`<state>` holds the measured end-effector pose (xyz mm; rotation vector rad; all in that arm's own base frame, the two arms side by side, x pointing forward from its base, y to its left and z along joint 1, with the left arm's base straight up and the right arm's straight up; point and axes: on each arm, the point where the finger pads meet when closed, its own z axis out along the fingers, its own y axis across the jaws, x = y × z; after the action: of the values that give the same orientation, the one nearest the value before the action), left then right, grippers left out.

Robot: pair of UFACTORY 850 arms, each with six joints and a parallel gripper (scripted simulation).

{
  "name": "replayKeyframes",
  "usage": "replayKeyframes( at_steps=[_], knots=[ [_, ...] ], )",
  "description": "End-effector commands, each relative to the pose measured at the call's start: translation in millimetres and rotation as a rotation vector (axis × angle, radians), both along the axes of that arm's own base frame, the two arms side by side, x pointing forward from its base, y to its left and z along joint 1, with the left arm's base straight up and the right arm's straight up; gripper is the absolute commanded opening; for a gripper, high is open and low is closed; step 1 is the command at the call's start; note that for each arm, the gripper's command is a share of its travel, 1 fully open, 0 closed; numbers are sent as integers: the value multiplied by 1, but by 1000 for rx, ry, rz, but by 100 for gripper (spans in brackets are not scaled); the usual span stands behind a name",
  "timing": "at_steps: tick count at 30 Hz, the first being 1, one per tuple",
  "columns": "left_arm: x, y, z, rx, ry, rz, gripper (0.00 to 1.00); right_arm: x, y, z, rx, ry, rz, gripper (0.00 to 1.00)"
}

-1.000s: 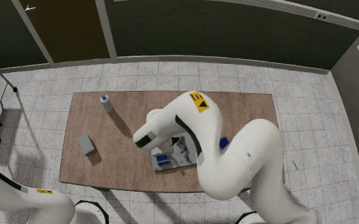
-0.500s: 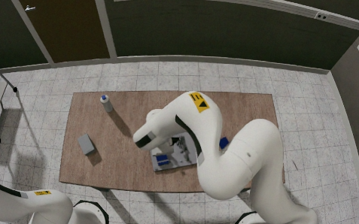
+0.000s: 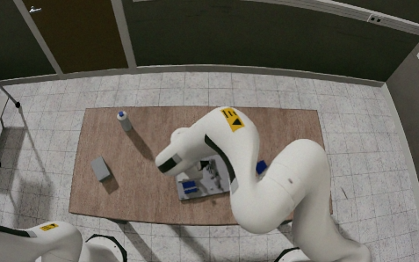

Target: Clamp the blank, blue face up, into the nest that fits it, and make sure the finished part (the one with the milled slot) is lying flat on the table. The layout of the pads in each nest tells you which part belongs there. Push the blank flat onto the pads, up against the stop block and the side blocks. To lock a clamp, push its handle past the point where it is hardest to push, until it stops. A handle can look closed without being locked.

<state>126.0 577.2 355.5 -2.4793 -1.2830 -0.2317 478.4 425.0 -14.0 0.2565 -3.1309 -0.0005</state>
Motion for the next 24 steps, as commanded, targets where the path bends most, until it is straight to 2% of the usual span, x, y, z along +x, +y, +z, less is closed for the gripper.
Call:
replayKeyframes(
  at_steps=[1, 5, 7, 13, 20, 24],
  knots=[
    [-41, -34, 29, -79, -13, 143, 100, 1, 1, 1, 1, -2, 0, 100],
    [-69, -68, 50, -148, -35, 264, 100, 1, 1, 1, 1, -2, 0, 100],
    [-69, -68, 50, -148, -35, 264, 100, 1, 1, 1, 1, -2, 0, 100],
    [-98, -117, 78, -241, -70, 417, 100, 1, 1, 1, 1, -2, 0, 100],
    [-113, -158, 99, -315, -102, 528, 100, 1, 1, 1, 1, -2, 0, 100],
    [-116, -166, 103, -329, -109, 548, 100, 1, 1, 1, 1, -2, 0, 100]
  ],
)
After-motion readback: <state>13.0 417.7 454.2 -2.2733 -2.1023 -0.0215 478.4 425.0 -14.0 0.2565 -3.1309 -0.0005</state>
